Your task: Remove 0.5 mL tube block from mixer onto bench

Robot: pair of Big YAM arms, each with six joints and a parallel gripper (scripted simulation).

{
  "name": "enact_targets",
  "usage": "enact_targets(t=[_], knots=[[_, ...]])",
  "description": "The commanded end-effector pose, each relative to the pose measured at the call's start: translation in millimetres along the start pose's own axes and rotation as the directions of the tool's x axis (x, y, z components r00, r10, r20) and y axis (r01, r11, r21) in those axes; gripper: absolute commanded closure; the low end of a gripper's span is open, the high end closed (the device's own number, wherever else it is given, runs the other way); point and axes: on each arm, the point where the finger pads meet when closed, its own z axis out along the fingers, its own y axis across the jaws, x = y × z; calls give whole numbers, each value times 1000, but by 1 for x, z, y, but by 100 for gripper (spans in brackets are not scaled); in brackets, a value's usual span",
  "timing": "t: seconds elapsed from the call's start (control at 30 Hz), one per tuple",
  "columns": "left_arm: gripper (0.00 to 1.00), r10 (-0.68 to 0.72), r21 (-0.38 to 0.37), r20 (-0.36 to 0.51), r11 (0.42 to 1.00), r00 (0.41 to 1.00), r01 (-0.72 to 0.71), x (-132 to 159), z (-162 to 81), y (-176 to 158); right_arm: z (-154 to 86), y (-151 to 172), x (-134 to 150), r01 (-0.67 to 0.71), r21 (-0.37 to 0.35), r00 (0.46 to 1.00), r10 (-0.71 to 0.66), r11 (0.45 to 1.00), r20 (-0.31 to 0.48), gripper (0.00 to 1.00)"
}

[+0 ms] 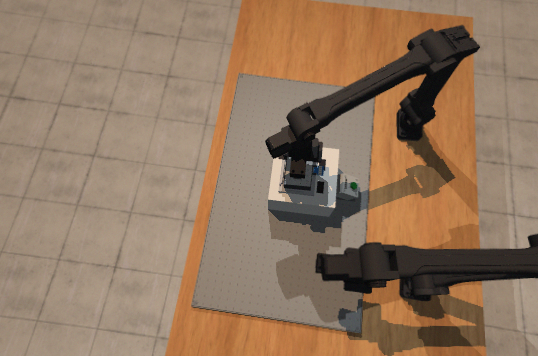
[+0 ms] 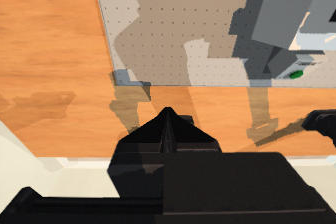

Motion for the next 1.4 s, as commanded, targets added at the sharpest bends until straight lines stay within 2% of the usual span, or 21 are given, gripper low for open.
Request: enact_targets(t=[0.0,0.43,1.0,1.37], knots=[[100,-8,-12,64,1000,998,9,-14,-22,5,-69,-16,-4,-12,116,996,2,993,86,100],[100,-9,-13,71,1000,997,10,-16,-25,5,-69,-15,-4,-12,115,996,2,993,87,100],[100,-12,-5,11,1000,1000,12,-4,-1,4,-69,-16,-4,-13,115,996,3,993,88,100],[100,-13,-6,18,1000,1000,13,-6,-4,4,-69,-16,-4,-14,114,996,4,993,88,100]])
